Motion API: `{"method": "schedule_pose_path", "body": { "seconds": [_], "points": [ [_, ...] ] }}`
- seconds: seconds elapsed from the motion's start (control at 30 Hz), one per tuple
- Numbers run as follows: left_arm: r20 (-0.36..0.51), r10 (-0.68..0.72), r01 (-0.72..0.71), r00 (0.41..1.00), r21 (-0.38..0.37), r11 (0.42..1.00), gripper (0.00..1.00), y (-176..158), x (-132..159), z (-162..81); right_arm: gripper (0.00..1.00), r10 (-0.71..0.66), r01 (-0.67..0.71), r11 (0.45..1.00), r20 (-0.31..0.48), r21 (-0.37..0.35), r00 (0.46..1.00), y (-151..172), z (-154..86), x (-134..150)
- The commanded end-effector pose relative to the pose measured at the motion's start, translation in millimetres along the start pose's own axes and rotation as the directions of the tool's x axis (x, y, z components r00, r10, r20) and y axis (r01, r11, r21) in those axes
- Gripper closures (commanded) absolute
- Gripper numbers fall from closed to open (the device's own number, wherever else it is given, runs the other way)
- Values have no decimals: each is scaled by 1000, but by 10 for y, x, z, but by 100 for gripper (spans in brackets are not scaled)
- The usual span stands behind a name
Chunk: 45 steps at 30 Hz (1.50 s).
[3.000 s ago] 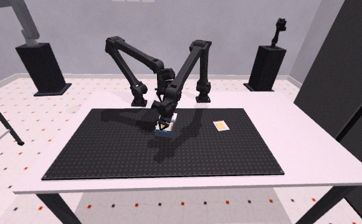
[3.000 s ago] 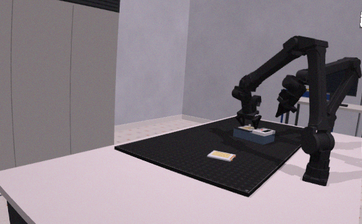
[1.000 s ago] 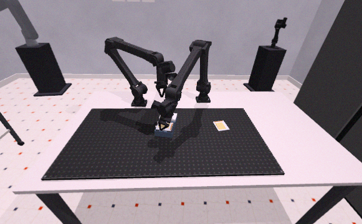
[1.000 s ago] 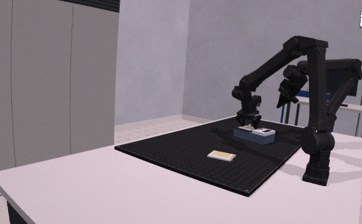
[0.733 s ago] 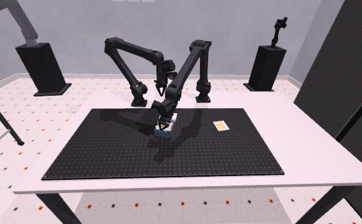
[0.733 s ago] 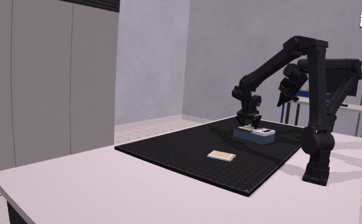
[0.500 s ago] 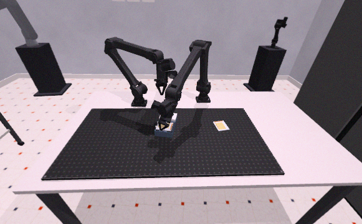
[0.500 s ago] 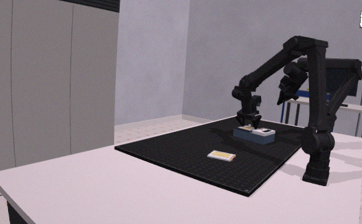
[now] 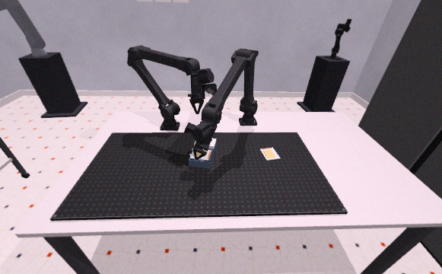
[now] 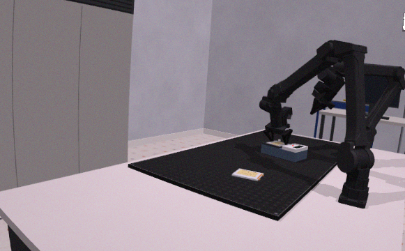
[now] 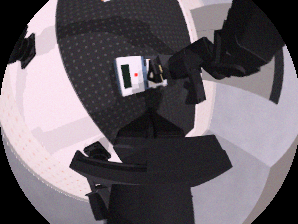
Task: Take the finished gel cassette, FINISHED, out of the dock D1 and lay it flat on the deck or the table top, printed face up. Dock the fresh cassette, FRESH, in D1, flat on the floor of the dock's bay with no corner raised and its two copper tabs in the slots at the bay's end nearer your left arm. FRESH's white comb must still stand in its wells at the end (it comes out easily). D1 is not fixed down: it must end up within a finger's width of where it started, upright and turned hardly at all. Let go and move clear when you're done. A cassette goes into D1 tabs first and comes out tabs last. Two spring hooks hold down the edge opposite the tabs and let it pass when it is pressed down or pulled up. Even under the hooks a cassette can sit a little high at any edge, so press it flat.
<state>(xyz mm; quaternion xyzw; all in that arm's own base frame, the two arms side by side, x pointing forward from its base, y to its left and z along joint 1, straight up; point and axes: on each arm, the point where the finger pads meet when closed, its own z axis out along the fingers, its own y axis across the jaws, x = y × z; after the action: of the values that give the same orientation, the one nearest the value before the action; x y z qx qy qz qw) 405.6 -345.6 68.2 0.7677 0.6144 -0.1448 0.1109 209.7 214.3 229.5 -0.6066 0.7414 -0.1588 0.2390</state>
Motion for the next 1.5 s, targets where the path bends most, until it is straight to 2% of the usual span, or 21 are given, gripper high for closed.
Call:
{"method": "schedule_pose_path", "body": {
  "seconds": [0.0,1.47],
  "points": [
    [3,3,-3,1000,-9,1000,100,21,-22,-40,100,21,-23,999,62,24,998,-200,-271,-195],
    [3,3,-3,1000,-9,1000,100,21,-22,-40,100,12,-14,1000,62,23,998,-398,-607,-231]
  ]
}}
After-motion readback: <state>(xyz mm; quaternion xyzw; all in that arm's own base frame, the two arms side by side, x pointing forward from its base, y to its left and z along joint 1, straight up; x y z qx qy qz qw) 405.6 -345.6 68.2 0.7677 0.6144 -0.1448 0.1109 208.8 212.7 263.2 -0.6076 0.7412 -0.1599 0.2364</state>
